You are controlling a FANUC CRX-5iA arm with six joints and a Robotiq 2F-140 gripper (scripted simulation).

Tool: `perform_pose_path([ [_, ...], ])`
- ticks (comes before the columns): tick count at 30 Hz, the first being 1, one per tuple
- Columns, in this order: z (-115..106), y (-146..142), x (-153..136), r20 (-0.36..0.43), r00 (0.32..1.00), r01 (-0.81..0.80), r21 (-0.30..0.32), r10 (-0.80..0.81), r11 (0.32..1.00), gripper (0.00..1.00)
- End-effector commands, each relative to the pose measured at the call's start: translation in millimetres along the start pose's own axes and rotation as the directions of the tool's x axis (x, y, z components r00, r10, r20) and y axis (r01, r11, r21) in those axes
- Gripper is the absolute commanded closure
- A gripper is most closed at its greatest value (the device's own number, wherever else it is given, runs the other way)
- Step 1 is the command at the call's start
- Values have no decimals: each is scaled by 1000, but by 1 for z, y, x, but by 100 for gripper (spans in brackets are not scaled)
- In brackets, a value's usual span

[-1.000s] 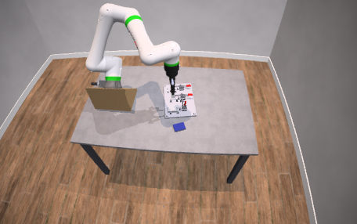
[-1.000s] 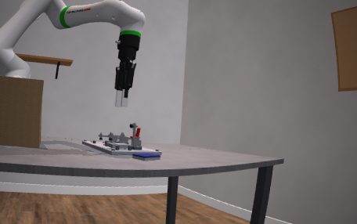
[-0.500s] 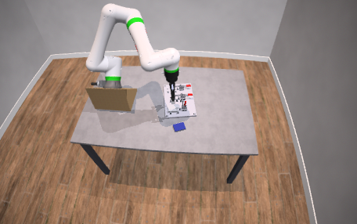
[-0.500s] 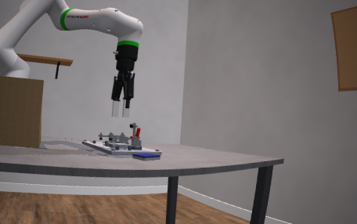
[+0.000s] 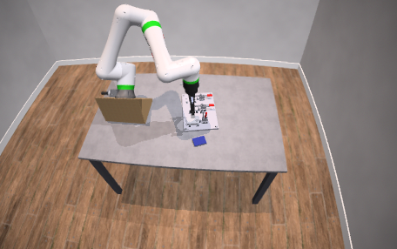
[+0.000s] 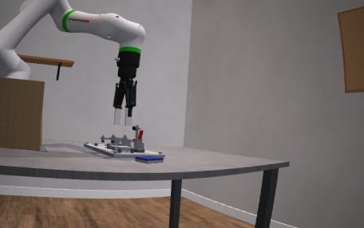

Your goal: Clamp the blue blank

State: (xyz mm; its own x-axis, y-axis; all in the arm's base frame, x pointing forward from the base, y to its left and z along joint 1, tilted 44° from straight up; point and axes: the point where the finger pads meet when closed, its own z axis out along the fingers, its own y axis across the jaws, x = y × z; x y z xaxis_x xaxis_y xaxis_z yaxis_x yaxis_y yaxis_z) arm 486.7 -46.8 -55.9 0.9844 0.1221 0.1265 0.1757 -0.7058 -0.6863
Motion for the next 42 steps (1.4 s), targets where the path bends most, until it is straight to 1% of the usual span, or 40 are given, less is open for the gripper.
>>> perform_pose_path([
  [1,0,0,0,0,1000,0,0,0,1000,42],
  [24,2,-3,-1,0,1000,0,0,0,1000,42],
  [27,10,-3,-1,0,1000,0,0,0,1000,42],
  [32,32,-3,-1,0,1000,0,0,0,1000,42],
  [34,32,-3,-1,0,1000,0,0,0,1000,42],
  [38,48,-3,-1,0,1000,0,0,0,1000,42],
  [42,54,-3,-1,0,1000,0,0,0,1000,42],
])
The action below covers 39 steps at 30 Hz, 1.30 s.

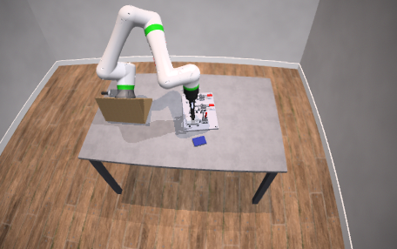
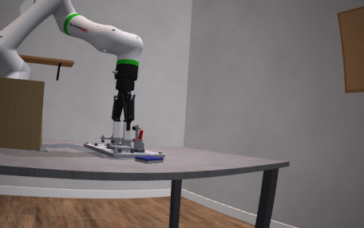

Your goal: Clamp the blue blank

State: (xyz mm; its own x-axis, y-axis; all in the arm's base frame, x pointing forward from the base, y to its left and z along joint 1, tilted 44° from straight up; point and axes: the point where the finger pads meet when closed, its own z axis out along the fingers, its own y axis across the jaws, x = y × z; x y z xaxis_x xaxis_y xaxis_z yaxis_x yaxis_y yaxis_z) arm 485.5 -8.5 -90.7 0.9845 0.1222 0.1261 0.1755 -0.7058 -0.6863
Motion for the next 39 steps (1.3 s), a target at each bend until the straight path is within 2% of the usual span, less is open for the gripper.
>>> perform_pose_path([
  [1,3,0,0,-1,1000,0,0,0,1000,42],
  [26,5,0,0,-1,1000,0,0,0,1000,42],
  [39,29,0,0,-1,1000,0,0,0,1000,42],
])
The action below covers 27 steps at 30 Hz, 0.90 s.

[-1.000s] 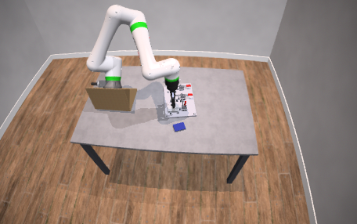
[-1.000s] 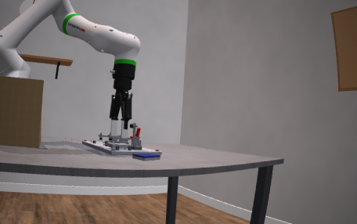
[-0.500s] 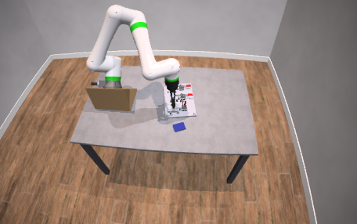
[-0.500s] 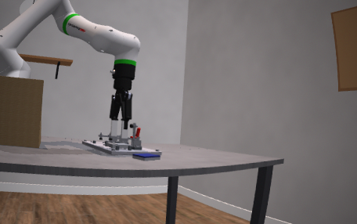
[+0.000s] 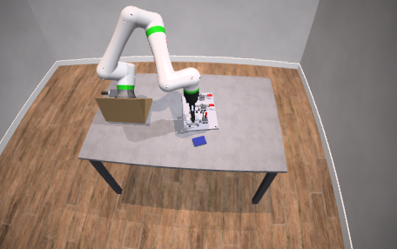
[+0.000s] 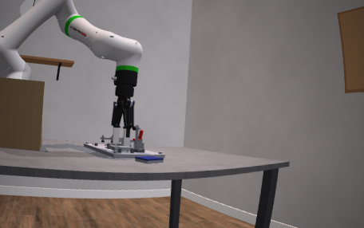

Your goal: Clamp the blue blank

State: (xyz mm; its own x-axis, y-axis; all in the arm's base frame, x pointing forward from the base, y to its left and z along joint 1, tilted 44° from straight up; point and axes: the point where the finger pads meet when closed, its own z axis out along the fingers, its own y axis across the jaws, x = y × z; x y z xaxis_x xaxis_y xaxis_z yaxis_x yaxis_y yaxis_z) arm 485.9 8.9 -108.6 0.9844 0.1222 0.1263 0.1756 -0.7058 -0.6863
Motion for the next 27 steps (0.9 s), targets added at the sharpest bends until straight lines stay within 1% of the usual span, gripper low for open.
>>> perform_pose_path([
  [1,5,0,0,0,1000,0,0,0,1000,42],
  [9,10,0,0,0,1000,0,0,0,1000,42],
  [22,10,0,0,0,1000,0,0,0,1000,42],
  [23,10,0,0,0,1000,0,0,0,1000,100],
  [27,10,0,0,0,1000,0,0,0,1000,100],
])
